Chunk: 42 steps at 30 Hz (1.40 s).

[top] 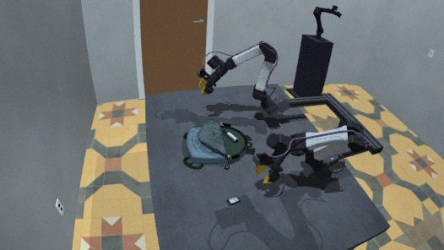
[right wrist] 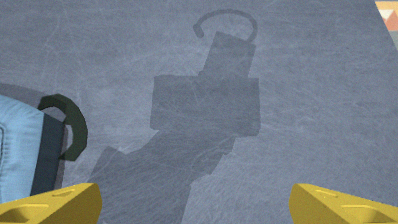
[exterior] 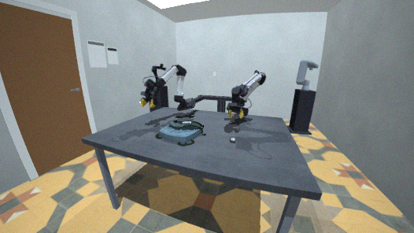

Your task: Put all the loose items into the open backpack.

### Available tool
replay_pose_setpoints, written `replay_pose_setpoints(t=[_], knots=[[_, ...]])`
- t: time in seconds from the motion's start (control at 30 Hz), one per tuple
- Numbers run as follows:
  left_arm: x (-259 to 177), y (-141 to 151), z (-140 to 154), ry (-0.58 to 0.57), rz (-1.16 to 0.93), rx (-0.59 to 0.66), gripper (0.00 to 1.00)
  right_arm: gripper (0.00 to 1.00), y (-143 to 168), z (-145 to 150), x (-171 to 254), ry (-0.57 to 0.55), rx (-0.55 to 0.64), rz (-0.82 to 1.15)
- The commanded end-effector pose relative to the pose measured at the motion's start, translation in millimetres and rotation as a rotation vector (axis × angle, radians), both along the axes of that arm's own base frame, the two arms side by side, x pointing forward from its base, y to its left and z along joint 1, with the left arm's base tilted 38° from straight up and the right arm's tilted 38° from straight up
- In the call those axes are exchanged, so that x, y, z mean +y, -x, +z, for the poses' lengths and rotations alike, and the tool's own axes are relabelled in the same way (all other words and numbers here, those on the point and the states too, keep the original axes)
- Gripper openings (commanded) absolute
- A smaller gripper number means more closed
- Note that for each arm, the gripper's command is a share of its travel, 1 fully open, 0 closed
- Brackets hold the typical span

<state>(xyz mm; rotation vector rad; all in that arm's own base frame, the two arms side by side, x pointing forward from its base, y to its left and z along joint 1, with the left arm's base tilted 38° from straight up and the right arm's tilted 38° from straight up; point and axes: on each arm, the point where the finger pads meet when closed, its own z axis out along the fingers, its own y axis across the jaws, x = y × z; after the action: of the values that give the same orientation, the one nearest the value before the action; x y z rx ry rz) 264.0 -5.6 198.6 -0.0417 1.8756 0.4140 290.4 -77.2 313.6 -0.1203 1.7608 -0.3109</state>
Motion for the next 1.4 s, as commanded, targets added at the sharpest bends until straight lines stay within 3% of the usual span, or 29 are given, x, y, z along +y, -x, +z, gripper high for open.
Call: replay_pose_setpoints(t=[0.0, 0.3, 0.4, 0.57, 1.03, 1.37], knots=[[-11.8, -37.0, 25.0, 0.053, -0.082, -0.093, 0.63, 0.9, 0.9, 5.4, 1.5, 0.007, -0.015, 0.004], [1.6, -95.3, 23.0, 0.077, -0.036, -0.106, 0.63, 0.9, 0.9, 5.4, 1.5, 0.007, -0.015, 0.004], [1.6, -95.3, 23.0, 0.077, -0.036, -0.106, 0.63, 0.9, 0.9, 5.4, 1.5, 0.007, -0.015, 0.004], [11.7, -141.6, 22.3, 0.111, 0.003, -0.121, 0.63, 0.9, 0.9, 5.4, 1.5, 0.007, -0.015, 0.004], [6.0, -143.4, 29.0, 0.109, -0.005, -0.132, 0.63, 0.9, 0.9, 5.4, 1.5, 0.007, -0.015, 0.004], [16.3, -152.5, -7.0, 0.093, 0.0, -0.092, 0.63, 0.9, 0.9, 5.4, 1.5, 0.007, -0.015, 0.004]])
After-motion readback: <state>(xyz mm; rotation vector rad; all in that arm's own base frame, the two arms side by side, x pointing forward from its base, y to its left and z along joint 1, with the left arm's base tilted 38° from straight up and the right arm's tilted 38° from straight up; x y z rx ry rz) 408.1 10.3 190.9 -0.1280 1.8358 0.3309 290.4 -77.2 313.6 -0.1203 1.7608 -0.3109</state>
